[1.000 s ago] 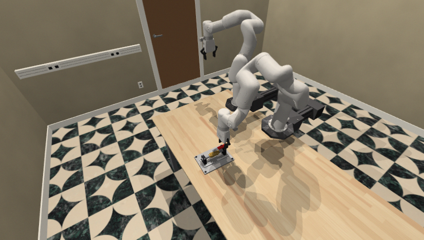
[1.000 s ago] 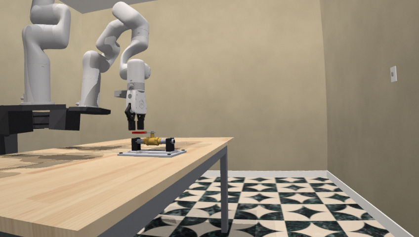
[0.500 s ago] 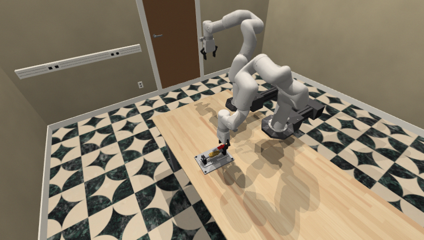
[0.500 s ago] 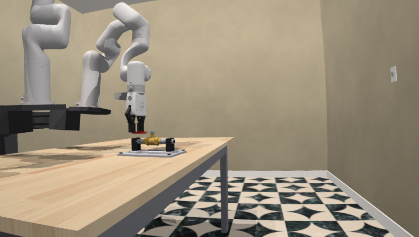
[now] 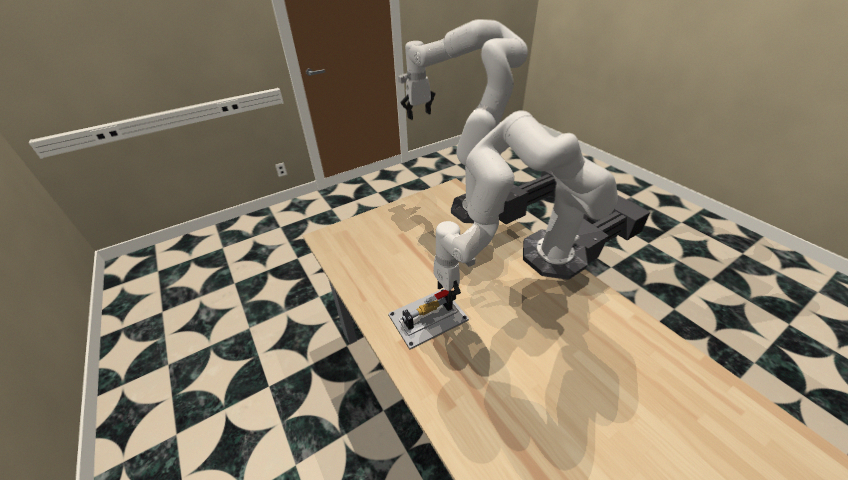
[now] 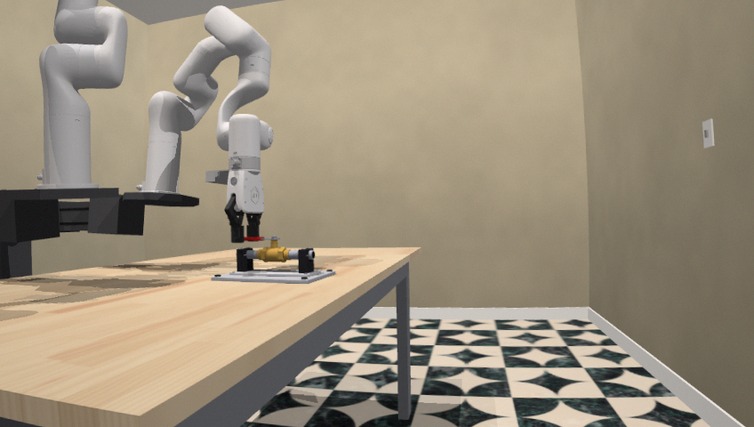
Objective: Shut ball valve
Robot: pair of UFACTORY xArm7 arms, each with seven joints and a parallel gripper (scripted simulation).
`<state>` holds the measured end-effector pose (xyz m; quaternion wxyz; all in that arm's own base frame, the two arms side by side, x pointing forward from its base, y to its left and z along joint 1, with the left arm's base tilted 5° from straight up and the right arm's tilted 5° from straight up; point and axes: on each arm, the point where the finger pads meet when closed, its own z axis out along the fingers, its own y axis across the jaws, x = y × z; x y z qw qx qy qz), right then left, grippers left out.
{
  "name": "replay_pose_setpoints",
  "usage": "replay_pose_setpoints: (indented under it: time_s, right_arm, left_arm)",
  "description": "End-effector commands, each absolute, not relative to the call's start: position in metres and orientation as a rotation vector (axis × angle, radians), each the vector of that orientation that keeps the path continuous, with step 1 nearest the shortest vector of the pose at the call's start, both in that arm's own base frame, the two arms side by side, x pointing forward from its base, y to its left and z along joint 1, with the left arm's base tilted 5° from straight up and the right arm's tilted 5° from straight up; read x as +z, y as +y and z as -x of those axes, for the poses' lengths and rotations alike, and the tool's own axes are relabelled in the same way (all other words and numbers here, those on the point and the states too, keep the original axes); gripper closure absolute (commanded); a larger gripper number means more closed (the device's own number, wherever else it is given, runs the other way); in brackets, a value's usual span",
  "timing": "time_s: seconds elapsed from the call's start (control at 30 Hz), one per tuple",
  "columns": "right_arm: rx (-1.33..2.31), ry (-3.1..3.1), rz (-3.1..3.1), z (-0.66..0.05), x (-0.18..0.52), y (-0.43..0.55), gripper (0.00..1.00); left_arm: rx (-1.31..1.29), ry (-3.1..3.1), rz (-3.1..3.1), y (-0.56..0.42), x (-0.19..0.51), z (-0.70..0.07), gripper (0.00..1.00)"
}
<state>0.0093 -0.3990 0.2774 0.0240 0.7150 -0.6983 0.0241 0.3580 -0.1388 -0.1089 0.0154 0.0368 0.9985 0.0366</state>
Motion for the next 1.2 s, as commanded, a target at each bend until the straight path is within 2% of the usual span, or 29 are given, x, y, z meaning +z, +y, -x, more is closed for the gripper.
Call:
replay_pose_setpoints:
  time_s: [0.0, 0.9, 0.93, 1.17]
  right_arm:
    - [0.08, -2.159, -2.21, -0.0094, 0.2791, -0.4001, 0.0]
    - [0.08, -2.159, -2.21, -0.0094, 0.2791, -0.4001, 0.0]
    - [0.08, -2.159, -2.21, -0.0094, 0.2791, -0.4001, 0.0]
    - [0.08, -2.159, -2.21, -0.0094, 0.2791, -0.4001, 0.0]
  left_arm:
    - [0.11, 3.103, -0.115, -0.1397, -0.1095, -0.3595, 0.31]
    - [0.111, 3.103, -0.115, -0.1396, -0.1119, -0.3595, 0.31]
    - [0.111, 3.103, -0.115, -0.1396, -0.1119, -0.3595, 1.0]
    - [0.111, 3.103, -0.115, -0.1396, -0.1119, -0.3595, 1.0]
